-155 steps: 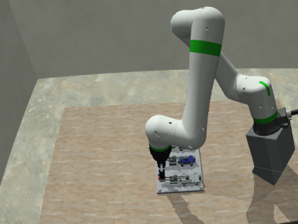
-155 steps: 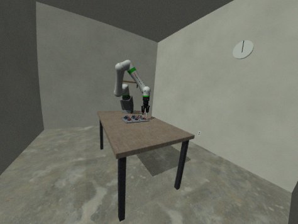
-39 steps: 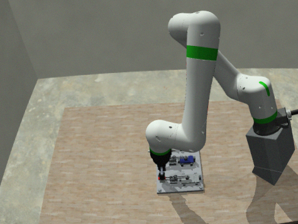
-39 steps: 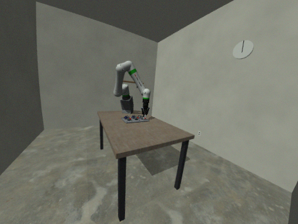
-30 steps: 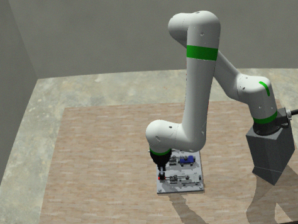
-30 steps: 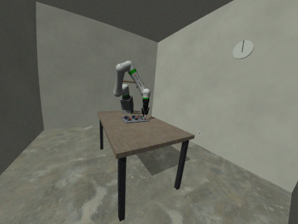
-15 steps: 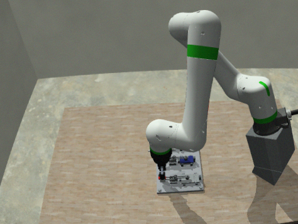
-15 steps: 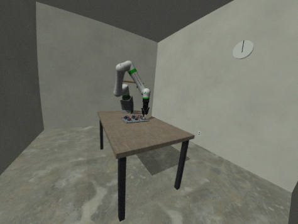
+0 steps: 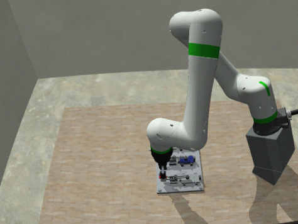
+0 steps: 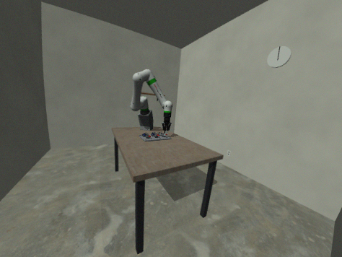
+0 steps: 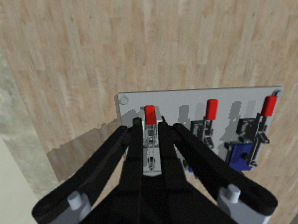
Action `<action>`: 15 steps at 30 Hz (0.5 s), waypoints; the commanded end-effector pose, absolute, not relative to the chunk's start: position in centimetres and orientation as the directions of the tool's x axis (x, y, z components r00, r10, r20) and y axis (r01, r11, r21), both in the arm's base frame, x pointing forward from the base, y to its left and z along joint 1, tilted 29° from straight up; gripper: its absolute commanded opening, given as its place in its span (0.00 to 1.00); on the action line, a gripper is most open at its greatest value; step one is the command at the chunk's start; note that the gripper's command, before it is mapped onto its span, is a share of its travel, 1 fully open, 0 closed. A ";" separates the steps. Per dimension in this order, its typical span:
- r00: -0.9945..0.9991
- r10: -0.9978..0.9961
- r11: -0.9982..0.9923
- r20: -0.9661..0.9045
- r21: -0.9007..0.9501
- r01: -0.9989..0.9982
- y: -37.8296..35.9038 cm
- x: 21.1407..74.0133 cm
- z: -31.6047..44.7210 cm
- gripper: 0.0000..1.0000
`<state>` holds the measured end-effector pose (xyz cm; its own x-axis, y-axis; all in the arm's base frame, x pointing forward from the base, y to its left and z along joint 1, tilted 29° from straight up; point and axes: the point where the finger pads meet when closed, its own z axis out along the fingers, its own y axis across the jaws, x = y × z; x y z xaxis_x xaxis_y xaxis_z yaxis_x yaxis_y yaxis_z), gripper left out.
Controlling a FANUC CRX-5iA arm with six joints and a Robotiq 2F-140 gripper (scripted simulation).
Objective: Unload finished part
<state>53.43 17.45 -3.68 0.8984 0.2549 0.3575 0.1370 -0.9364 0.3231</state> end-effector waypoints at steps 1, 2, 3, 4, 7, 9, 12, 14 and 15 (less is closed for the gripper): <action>0.898 0.255 -0.936 0.358 0.323 0.137 17.5 53.4 -3.6 0.11; 0.898 0.255 -0.936 0.358 0.323 0.137 17.5 53.3 -3.6 0.11; 0.898 0.255 -0.936 0.358 0.323 0.137 17.5 53.3 -3.6 0.11; 0.898 0.255 -0.936 0.358 0.323 0.137 17.5 53.2 -3.5 0.11; 0.898 0.255 -0.936 0.358 0.323 0.137 17.5 53.0 -3.4 0.11; 0.898 0.255 -0.936 0.358 0.323 0.137 17.5 52.9 -3.3 0.11; 0.898 0.255 -0.936 0.358 0.323 0.137 17.5 52.6 -3.2 0.11; 0.898 0.255 -0.936 0.358 0.323 0.137 17.5 52.5 -3.2 0.11; 0.898 0.255 -0.936 0.358 0.323 0.137 17.5 52.4 -3.1 0.11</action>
<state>52.54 17.49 -3.19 0.8984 0.2549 0.3576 0.1371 -0.9364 0.3231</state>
